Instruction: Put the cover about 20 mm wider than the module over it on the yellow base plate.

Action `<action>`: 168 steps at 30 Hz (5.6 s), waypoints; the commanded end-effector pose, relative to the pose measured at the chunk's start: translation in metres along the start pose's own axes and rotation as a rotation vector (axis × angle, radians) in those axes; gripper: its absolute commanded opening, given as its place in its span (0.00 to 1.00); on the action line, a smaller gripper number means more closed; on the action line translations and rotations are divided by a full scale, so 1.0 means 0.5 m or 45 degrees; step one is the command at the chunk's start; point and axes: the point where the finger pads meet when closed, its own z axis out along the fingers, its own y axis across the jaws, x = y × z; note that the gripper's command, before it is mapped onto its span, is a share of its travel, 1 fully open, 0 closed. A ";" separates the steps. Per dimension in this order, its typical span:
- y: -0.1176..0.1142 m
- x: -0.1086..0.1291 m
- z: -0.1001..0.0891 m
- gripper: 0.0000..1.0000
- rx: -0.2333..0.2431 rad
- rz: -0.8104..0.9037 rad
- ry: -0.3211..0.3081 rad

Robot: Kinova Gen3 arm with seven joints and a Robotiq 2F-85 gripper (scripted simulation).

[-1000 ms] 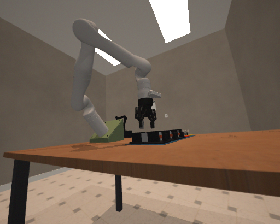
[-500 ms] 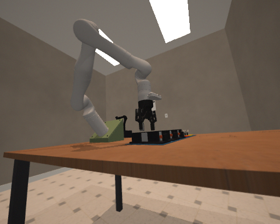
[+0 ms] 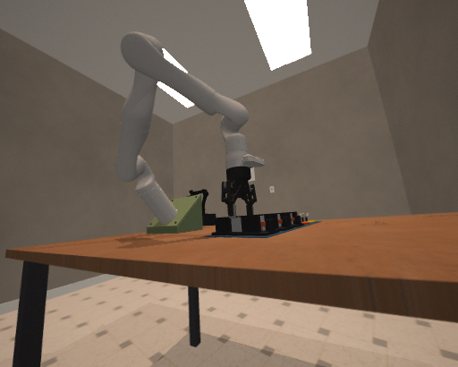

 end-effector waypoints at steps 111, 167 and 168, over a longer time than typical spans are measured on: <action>-0.001 0.001 0.039 0.00 0.001 0.000 0.003; -0.001 0.001 -0.079 0.01 0.001 0.000 0.003; -0.001 0.001 -0.079 0.01 0.001 0.000 0.003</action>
